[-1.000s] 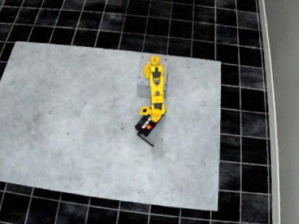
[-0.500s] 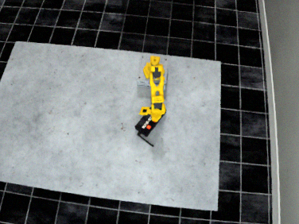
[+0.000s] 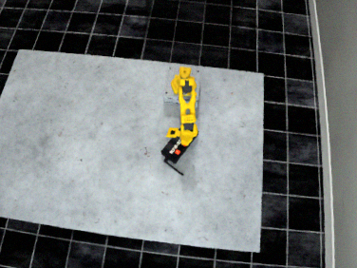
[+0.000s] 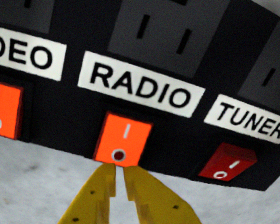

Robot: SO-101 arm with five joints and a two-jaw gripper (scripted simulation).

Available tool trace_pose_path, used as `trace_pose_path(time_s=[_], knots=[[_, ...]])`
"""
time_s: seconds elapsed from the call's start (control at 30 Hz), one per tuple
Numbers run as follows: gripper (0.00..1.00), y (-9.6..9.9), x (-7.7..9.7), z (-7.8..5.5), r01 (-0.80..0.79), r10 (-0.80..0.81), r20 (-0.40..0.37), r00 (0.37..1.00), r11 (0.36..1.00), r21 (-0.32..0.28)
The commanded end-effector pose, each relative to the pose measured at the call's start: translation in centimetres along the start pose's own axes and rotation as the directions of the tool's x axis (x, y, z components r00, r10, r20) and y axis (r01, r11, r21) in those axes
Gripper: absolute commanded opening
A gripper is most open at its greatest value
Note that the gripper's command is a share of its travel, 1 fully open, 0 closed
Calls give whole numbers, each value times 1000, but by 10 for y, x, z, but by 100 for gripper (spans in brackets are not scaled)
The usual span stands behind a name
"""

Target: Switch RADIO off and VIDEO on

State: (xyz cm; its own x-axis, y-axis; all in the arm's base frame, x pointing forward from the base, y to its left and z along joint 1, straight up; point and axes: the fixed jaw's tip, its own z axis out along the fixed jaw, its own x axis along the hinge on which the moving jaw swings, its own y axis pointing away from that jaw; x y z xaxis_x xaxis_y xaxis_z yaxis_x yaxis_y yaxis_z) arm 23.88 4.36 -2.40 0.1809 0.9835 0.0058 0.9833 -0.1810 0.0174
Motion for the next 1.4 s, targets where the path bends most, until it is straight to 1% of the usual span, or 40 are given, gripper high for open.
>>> trace_pose_path(time_s=[0.0,0.27,0.6,1.37], knots=[[0,-3,1,1,15,-15,4,1000,1000,14],[0,-3,1,1,15,-15,4,1000,1000,14],[0,-5,1,10,15,-15,4,1000,1000,14],[0,-6,0,14,16,-16,4,1000,1000,14]])
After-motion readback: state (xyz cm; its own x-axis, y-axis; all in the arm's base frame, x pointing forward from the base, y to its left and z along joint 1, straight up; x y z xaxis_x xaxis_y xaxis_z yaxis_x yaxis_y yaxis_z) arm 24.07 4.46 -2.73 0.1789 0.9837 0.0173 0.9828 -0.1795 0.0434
